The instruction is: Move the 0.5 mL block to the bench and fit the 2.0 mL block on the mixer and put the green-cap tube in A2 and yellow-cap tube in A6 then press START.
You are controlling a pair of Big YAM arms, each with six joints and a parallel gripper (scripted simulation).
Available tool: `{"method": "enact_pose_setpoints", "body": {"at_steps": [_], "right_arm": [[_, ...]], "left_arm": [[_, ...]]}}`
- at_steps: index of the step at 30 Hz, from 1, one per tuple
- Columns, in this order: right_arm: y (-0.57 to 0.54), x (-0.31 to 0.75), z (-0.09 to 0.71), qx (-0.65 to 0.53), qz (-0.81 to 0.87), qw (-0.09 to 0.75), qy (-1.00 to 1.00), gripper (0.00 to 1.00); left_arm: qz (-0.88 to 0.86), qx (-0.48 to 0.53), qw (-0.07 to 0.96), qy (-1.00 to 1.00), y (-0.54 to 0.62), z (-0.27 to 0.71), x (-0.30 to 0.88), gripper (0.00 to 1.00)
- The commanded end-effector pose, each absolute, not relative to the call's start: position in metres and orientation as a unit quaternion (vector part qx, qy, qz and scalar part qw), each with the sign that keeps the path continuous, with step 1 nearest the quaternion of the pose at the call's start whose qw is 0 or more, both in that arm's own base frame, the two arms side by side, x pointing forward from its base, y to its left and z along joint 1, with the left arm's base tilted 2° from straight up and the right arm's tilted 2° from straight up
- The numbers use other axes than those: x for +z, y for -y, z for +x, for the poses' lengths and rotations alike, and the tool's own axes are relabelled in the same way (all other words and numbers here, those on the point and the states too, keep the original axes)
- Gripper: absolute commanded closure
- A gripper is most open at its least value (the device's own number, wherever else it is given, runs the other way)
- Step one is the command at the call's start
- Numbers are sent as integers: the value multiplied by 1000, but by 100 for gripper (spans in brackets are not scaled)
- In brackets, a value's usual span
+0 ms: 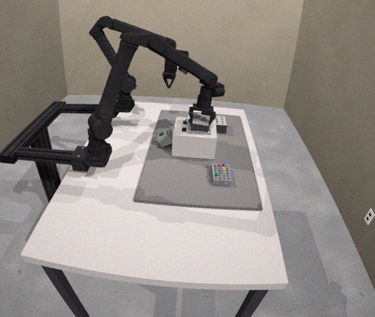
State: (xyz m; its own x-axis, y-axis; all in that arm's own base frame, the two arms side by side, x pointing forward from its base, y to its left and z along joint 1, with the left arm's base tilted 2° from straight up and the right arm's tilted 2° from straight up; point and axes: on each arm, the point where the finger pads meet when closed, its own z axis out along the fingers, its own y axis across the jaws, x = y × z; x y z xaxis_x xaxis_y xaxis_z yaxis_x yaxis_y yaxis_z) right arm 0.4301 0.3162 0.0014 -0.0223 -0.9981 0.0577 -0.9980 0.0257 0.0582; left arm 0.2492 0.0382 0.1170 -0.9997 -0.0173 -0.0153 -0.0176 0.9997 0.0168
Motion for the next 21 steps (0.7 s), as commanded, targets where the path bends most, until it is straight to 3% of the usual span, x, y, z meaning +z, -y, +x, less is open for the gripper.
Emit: {"method": "enact_pose_setpoints", "body": {"at_steps": [1, 21], "right_arm": [[-332, 38, 436, 0, 703, 21, 711, 100], [-332, 57, 457, 3, 702, -17, 712, 100]], "left_arm": [[-3, 13, 45, -999, -40, 273, 144, 100], [-3, 14, 49, -999, -40, 276, 147, 100]]}}
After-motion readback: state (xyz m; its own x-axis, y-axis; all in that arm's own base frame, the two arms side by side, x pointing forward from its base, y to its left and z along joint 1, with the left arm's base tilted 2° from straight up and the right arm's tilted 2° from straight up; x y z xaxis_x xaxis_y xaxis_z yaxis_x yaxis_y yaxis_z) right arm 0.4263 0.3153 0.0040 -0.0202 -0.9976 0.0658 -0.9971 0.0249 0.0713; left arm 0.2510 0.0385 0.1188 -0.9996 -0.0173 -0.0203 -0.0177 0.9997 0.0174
